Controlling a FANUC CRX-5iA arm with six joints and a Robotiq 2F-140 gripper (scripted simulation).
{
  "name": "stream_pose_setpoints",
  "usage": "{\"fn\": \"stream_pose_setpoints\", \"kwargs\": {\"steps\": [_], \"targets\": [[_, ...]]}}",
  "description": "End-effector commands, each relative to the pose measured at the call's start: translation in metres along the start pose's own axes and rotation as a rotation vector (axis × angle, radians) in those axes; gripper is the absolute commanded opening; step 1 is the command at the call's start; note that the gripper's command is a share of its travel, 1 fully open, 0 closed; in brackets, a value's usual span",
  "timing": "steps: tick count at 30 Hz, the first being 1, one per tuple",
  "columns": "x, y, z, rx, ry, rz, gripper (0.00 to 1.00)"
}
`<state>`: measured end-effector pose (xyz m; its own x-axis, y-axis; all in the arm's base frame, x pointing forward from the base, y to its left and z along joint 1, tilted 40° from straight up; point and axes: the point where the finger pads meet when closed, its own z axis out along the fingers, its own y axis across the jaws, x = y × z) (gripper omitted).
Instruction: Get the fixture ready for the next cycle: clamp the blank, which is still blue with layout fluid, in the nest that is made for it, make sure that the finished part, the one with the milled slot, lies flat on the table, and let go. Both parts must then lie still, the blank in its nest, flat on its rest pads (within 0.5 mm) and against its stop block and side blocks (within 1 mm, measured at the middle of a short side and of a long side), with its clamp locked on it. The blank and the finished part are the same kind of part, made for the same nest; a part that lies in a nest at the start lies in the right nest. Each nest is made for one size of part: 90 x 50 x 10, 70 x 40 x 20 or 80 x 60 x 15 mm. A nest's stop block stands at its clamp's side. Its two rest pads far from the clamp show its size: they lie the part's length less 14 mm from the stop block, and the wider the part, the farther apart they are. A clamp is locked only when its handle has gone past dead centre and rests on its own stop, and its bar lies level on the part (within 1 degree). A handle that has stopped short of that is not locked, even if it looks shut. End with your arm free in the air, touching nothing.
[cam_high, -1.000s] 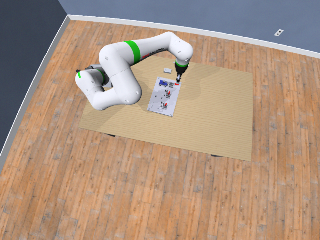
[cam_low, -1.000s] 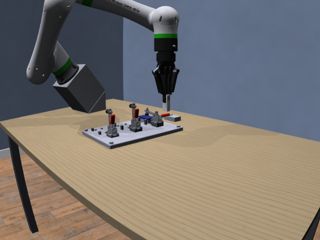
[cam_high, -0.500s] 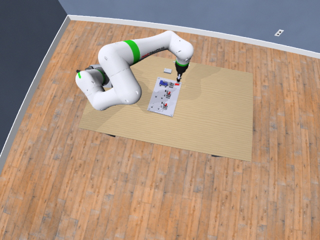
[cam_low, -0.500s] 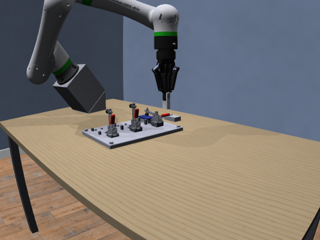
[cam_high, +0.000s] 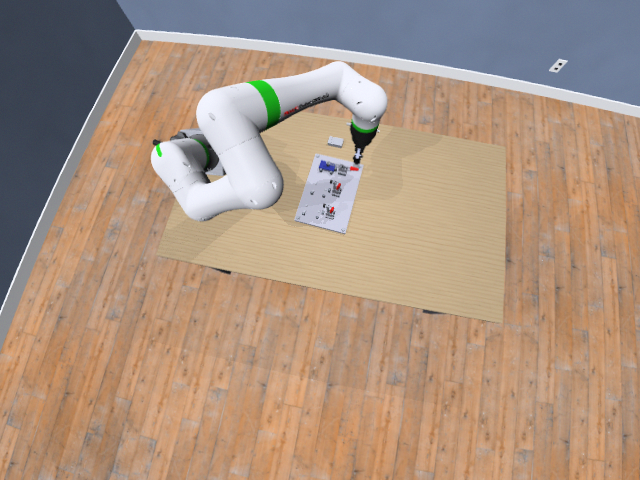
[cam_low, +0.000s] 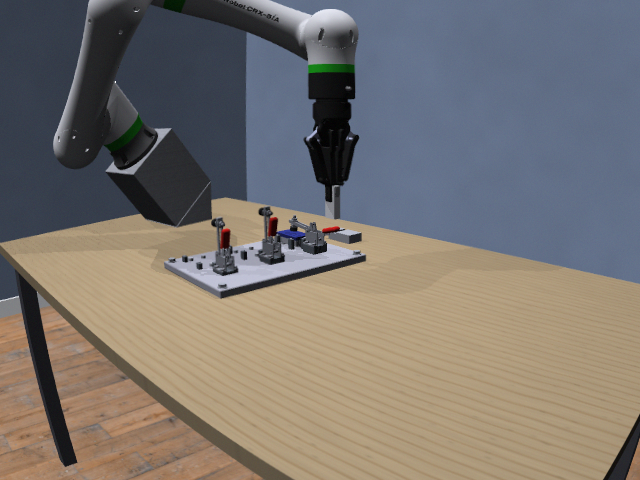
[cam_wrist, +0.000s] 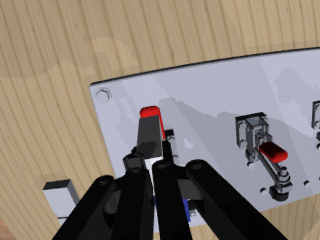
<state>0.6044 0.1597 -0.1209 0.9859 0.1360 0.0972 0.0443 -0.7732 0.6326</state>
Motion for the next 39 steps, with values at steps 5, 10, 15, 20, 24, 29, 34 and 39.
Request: {"fn": "stream_pose_setpoints", "kwargs": {"steps": [5, 10, 15, 20, 24, 29, 34, 39], "targets": [[0.0002, -0.0002, 0.0047, 0.000, 0.000, 0.000, 0.00], [0.0003, -0.0003, 0.0061, 0.000, 0.000, 0.000, 0.00], [0.0003, -0.0003, 0.0063, 0.000, 0.000, 0.000, 0.00], [0.0003, -0.0003, 0.0063, 0.000, 0.000, 0.000, 0.00], [0.0003, -0.0003, 0.0063, 0.000, 0.000, 0.000, 0.00], [0.0003, -0.0003, 0.0078, 0.000, 0.000, 0.000, 0.00], [0.0003, -0.0003, 0.0083, 0.000, 0.000, 0.000, 0.00], [0.0003, -0.0003, 0.0083, 0.000, 0.000, 0.000, 0.00]]}}
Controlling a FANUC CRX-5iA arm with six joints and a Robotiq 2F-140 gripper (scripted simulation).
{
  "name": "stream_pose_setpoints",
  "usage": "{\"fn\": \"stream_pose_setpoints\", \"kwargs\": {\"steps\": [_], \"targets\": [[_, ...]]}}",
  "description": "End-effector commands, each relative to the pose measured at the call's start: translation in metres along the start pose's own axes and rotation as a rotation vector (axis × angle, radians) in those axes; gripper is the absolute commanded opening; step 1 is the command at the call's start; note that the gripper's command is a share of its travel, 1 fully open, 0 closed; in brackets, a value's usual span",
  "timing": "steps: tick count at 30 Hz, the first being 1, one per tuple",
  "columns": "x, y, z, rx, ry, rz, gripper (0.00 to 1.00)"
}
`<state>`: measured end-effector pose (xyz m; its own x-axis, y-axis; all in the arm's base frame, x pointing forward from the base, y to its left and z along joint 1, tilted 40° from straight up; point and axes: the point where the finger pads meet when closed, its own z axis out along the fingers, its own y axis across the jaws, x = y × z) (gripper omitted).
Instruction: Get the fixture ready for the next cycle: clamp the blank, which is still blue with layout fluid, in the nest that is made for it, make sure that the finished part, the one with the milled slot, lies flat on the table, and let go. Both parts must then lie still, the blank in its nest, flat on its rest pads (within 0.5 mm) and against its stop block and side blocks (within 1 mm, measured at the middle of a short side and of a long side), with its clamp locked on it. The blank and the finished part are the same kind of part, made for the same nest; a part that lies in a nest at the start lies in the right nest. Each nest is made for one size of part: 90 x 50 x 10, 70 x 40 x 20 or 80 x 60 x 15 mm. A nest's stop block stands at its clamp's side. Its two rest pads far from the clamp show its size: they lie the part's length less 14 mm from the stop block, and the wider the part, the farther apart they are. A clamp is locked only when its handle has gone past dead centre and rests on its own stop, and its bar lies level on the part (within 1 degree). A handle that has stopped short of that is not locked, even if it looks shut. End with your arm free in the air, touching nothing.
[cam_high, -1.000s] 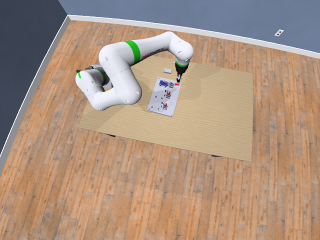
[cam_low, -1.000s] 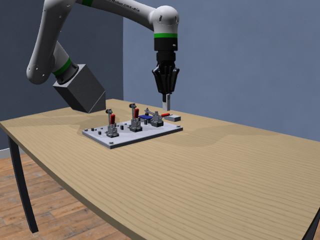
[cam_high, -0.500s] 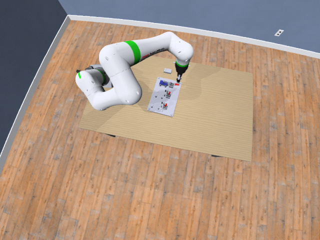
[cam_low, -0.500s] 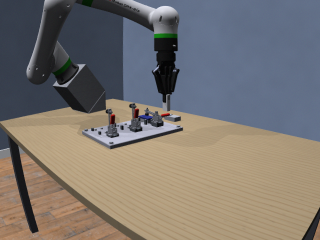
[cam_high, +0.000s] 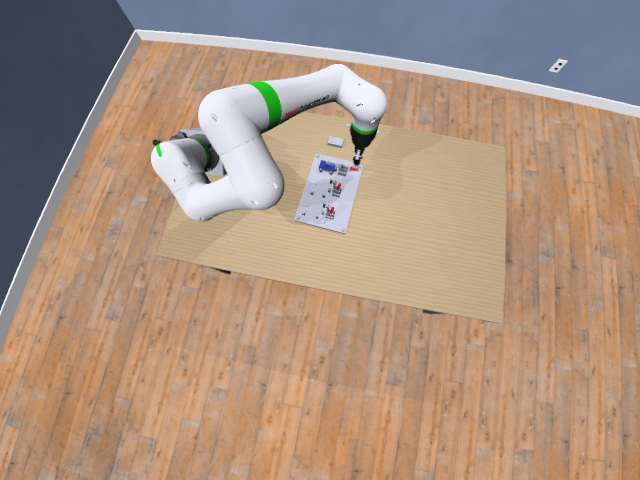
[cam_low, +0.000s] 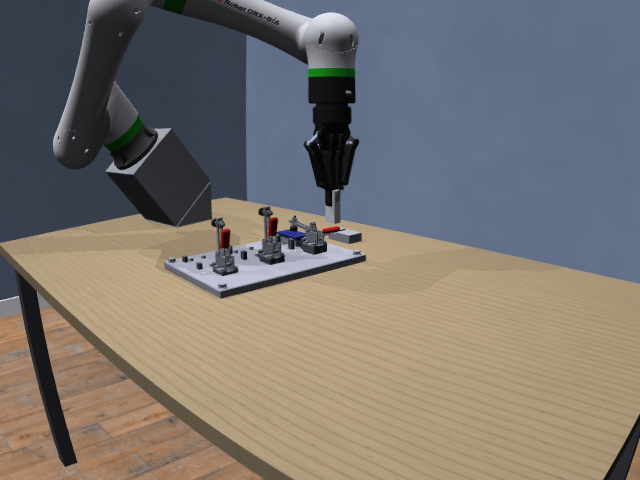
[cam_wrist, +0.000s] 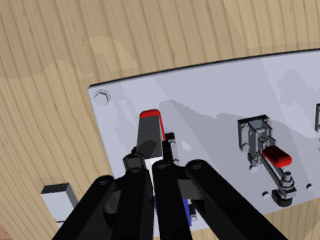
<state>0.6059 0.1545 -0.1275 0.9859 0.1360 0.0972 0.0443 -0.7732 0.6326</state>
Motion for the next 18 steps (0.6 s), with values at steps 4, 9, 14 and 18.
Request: {"fn": "stream_pose_setpoints", "kwargs": {"steps": [4, 9, 14, 18], "targets": [[0.0001, -0.0001, -0.0002, 0.000, 0.000, 0.000, 0.00], [0.0001, -0.0001, 0.0015, 0.000, 0.000, 0.000, 0.00], [0.0001, -0.0001, 0.0017, 0.000, 0.000, 0.000, 0.00], [0.0001, -0.0001, 0.0017, 0.000, 0.000, 0.000, 0.00]]}}
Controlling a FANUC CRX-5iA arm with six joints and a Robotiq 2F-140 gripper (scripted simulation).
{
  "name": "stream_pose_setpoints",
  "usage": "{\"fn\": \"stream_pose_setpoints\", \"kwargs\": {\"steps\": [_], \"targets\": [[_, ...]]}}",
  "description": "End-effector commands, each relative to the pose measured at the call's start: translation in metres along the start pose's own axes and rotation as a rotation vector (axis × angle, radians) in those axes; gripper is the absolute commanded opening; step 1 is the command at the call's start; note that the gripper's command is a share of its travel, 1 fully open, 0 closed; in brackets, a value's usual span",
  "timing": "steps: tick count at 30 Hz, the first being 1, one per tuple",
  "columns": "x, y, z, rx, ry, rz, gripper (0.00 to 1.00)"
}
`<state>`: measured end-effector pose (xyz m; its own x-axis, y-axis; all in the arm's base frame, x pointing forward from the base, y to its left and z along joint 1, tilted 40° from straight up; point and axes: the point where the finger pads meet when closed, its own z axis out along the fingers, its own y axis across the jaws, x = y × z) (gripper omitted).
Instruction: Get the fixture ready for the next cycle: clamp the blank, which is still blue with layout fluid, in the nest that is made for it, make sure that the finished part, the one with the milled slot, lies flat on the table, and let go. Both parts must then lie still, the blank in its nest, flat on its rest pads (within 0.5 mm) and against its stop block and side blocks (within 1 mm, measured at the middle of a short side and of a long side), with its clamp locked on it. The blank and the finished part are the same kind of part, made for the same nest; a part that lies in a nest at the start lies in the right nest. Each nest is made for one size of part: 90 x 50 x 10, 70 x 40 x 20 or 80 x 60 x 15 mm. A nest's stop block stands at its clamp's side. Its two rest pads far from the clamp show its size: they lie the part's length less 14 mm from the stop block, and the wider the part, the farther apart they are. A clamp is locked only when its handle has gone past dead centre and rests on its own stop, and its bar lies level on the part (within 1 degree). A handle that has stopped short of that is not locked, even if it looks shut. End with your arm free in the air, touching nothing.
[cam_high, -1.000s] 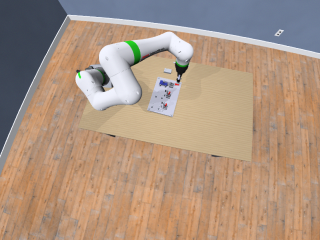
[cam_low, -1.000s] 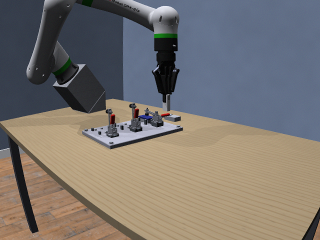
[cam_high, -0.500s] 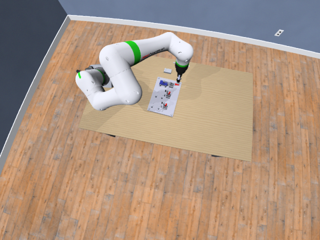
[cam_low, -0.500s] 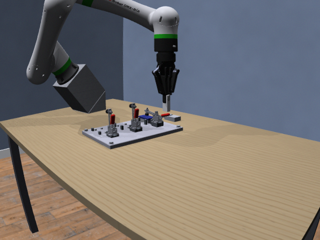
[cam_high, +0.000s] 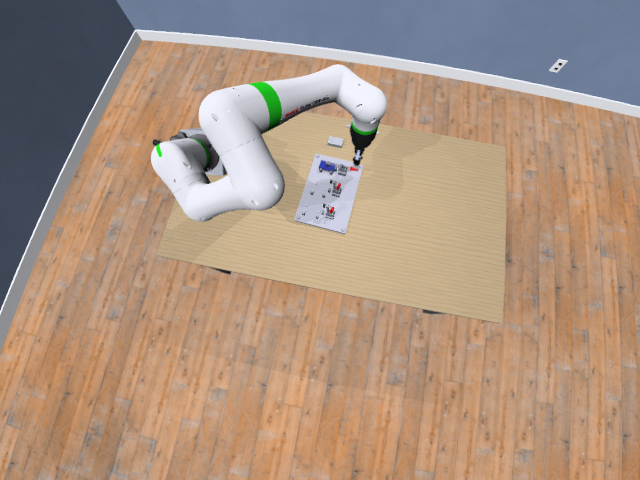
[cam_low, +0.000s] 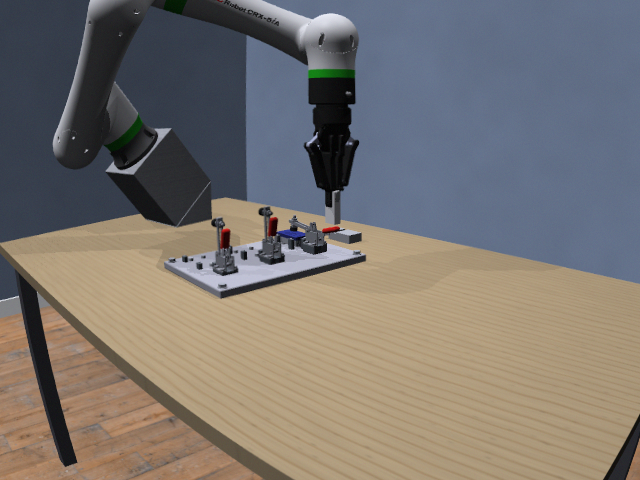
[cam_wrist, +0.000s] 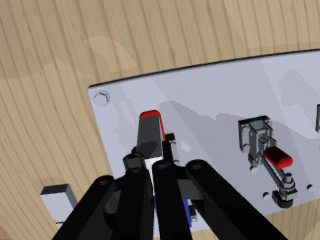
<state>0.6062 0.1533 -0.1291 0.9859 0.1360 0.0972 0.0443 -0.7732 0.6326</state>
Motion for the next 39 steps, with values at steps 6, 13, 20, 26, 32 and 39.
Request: {"fn": "stream_pose_setpoints", "kwargs": {"steps": [6, 13, 20, 26, 32, 39], "targets": [[0.0001, -0.0001, 0.0003, 0.000, 0.000, 0.000, 0.00], [0.0001, -0.0001, 0.0017, 0.000, 0.000, 0.000, 0.00], [0.0001, -0.0001, 0.0017, 0.000, 0.000, 0.000, 0.00], [0.0001, -0.0001, 0.0032, 0.000, 0.000, 0.000, 0.00], [0.0001, -0.0001, 0.0037, 0.000, 0.000, 0.000, 0.00], [0.0001, -0.0001, 0.0037, 0.000, 0.000, 0.000, 0.00]]}}
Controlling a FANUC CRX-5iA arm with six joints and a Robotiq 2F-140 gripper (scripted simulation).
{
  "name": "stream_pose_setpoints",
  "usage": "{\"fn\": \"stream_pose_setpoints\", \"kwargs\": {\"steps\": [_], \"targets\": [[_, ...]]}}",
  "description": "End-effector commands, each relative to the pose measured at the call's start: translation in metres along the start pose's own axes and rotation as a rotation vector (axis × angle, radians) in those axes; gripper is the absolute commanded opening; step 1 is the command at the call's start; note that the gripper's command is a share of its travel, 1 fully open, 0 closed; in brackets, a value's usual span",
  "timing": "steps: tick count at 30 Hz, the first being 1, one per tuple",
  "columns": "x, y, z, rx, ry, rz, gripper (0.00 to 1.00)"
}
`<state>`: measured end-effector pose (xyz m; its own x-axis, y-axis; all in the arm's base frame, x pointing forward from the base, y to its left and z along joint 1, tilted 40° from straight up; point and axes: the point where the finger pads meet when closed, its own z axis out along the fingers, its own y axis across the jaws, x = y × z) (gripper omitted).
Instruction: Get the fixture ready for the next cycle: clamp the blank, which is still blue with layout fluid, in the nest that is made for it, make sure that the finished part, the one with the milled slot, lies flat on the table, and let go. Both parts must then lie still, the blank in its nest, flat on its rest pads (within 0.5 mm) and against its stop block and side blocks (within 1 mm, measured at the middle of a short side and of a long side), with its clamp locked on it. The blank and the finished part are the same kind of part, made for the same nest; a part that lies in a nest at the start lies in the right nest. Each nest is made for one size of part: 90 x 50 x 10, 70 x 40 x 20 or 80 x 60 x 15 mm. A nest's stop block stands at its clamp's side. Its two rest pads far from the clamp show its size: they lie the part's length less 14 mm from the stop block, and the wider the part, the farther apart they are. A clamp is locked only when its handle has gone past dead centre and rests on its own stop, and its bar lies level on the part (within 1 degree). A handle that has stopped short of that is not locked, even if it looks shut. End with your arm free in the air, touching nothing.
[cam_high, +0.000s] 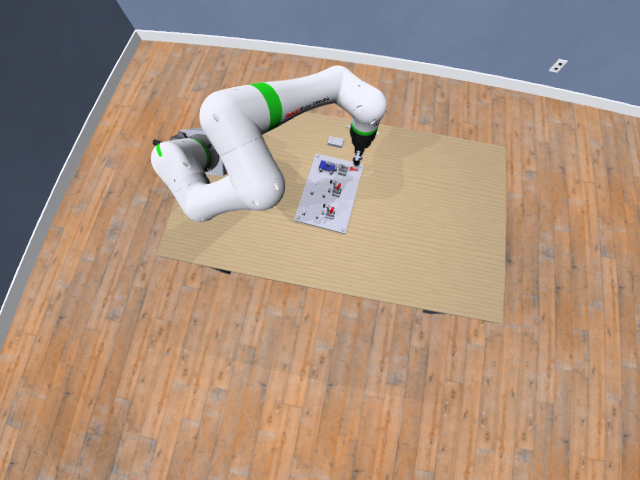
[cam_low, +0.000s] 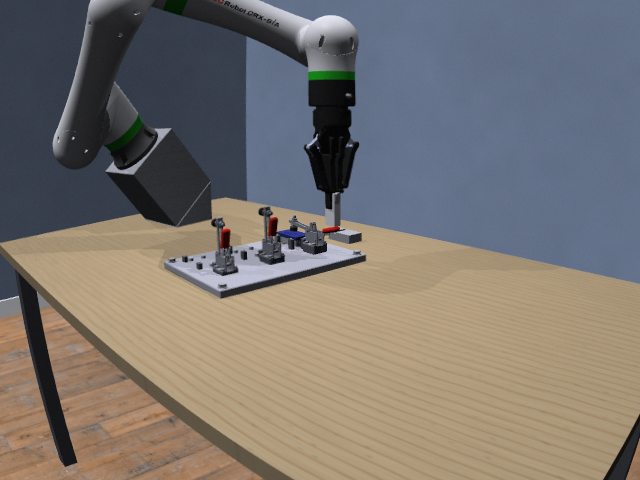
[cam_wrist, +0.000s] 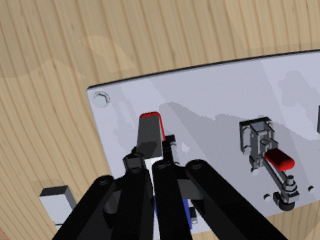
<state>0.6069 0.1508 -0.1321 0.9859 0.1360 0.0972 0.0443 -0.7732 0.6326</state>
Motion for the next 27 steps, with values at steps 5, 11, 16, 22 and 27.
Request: {"fn": "stream_pose_setpoints", "kwargs": {"steps": [5, 11, 16, 22, 27], "targets": [[0.0001, -0.0001, 0.0012, 0.000, 0.000, 0.000, 0.00], [0.0001, -0.0001, 0.0017, 0.000, 0.000, 0.000, 0.00], [0.0001, -0.0001, 0.0017, 0.000, 0.000, 0.000, 0.00], [0.0001, -0.0001, 0.0027, 0.000, 0.000, 0.000, 0.00], [0.0001, -0.0001, 0.0037, 0.000, 0.000, 0.000, 0.00]]}}
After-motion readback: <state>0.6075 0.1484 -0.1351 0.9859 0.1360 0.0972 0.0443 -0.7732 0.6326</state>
